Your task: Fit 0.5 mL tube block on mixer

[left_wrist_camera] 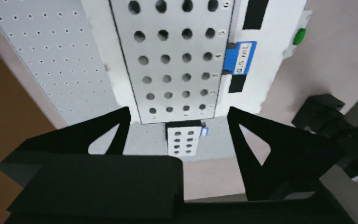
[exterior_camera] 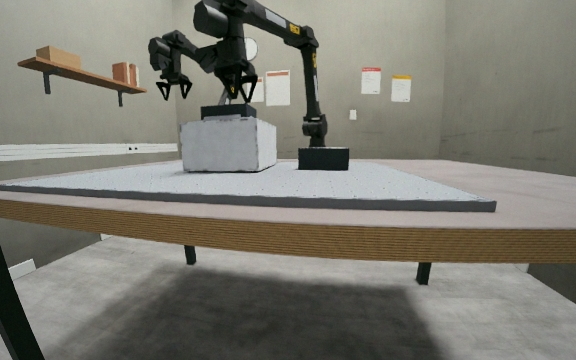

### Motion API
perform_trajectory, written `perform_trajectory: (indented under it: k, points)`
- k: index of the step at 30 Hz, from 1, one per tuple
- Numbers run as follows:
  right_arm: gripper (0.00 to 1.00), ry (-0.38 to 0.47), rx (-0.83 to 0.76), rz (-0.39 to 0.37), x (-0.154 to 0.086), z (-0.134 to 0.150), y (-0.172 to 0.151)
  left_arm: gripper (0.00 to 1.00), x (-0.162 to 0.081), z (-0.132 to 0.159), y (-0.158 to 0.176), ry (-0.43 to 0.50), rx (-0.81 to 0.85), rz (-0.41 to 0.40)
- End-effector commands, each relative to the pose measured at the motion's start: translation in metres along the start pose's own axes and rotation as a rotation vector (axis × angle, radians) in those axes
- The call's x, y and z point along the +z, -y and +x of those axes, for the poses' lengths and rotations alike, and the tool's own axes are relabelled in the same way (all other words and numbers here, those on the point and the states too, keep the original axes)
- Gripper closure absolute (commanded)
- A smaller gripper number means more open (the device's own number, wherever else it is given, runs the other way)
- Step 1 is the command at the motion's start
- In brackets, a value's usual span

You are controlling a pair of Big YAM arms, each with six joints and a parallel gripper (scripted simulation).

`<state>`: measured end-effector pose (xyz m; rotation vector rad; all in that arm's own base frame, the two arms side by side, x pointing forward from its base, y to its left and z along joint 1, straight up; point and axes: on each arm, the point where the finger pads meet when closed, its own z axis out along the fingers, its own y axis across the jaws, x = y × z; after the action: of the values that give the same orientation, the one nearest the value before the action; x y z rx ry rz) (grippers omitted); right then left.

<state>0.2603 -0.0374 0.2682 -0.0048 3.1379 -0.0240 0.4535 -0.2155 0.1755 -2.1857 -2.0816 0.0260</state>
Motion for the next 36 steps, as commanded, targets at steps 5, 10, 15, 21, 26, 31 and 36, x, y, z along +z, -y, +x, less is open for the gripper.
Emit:
perform_trajectory:
  k: [5,10,15,21,26,31,36]
  points:
    - [0.0,0.081,0.015,0.012,-0.036,-0.012,0.005,0.0,-0.045,-0.003,-0.006,0.028,0.008,-0.059]
    - [0.0,0.059,0.015,0.009,-0.028,-0.008,0.004,0.0,-0.067,0.003,-0.01,0.04,-0.005,-0.084]
    - [0.0,0.046,0.015,0.007,-0.023,-0.006,0.004,0.0,-0.064,0.0,-0.012,0.036,0.0,-0.077]
    - [0.0,0.021,0.014,0.004,-0.013,-0.001,0.003,0.0,-0.044,-0.01,-0.013,0.027,0.016,-0.058]
    - [0.0,0.0,0.014,0.001,-0.005,0.003,0.002,0.0,-0.032,-0.009,-0.011,0.017,0.017,-0.035]
    - [0.0,-0.007,0.013,0.0,-0.001,0.004,0.002,0.0,-0.027,-0.008,-0.008,0.012,0.017,-0.023]
    - [0.0,0.017,0.014,0.004,-0.003,-0.002,0.003,0.0,-0.02,-0.006,-0.003,0.005,0.017,-0.005]
